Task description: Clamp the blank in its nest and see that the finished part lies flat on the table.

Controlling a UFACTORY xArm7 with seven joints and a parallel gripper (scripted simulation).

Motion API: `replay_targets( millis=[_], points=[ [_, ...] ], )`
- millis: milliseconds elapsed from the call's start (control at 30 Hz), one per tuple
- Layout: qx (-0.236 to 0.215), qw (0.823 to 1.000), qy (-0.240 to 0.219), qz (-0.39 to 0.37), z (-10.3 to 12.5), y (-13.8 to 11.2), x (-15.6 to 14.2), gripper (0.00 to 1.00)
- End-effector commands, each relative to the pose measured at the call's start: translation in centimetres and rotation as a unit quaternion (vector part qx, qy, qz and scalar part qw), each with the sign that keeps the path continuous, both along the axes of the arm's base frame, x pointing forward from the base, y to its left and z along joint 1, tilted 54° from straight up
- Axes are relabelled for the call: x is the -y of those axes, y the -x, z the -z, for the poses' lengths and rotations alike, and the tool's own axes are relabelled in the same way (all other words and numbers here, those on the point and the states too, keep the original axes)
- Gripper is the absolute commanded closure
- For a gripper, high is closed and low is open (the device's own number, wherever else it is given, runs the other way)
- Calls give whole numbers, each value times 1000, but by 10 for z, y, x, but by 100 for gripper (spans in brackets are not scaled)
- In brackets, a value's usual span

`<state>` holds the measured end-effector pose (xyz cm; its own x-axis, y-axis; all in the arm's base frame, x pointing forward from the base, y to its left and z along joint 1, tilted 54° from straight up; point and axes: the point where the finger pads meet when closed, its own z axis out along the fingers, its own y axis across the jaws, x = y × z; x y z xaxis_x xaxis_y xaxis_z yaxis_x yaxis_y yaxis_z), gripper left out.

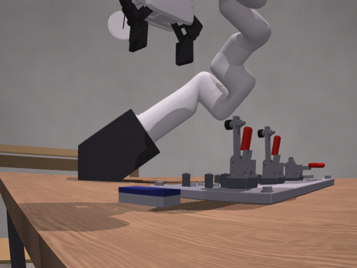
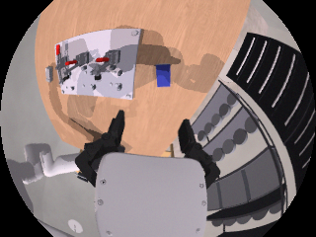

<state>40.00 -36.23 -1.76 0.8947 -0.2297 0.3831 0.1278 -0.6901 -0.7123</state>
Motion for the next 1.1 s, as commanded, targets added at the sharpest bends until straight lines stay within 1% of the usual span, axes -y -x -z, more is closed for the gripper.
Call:
replay_targets(
  millis=[0, 267, 800, 1067],
  points=[
    [1, 1000, 3, 1, 4, -2, 9, 1],
    [1, 1000, 3, 1, 11, -6, 18, 1],
    [2, 1000, 3, 0, 12, -6, 19, 1],
    [35, 999, 24, -28, 12, -6, 19, 1]
  ],
)
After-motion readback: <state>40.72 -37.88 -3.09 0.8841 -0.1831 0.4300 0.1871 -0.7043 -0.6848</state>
